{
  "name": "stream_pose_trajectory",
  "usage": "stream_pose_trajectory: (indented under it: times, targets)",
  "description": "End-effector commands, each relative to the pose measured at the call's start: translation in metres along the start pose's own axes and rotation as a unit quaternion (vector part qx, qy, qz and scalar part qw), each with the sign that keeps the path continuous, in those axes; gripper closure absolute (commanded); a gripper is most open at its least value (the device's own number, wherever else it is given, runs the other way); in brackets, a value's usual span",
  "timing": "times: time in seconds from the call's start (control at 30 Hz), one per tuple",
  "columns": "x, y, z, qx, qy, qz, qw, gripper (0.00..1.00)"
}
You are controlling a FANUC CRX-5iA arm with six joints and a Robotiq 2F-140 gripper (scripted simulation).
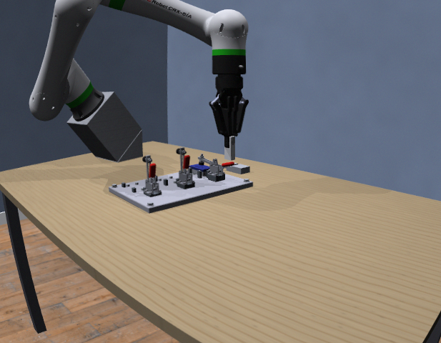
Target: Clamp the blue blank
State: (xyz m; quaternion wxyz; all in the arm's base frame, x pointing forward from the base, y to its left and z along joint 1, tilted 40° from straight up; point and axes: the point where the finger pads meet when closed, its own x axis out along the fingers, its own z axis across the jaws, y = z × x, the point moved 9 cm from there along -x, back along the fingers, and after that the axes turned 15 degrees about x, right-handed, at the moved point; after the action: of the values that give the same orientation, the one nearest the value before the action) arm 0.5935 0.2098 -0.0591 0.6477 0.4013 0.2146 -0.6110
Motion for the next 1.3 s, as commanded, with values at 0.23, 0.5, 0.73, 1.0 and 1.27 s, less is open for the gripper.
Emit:
stream_pose_trajectory:
  times: [0.23,0.5,0.73,1.0,1.27]
  targets:
    - [-0.0003,0.0001,-0.0001,0.0,0.0,0.0,1.0,1.0]
    - [-0.0003,-0.0002,-0.0001,0.0,0.0,0.0,1.0,1.0]
    - [-0.0002,-0.0015,0.0004,0.0,0.0,0.0,1.0,1.0]
    - [-0.0002,-0.0019,0.0006,0.0,0.0,0.0,1.0,1.0]
    - [-0.0046,-0.0019,0.0006,0.0,0.0,0.0,1.0,1.0]
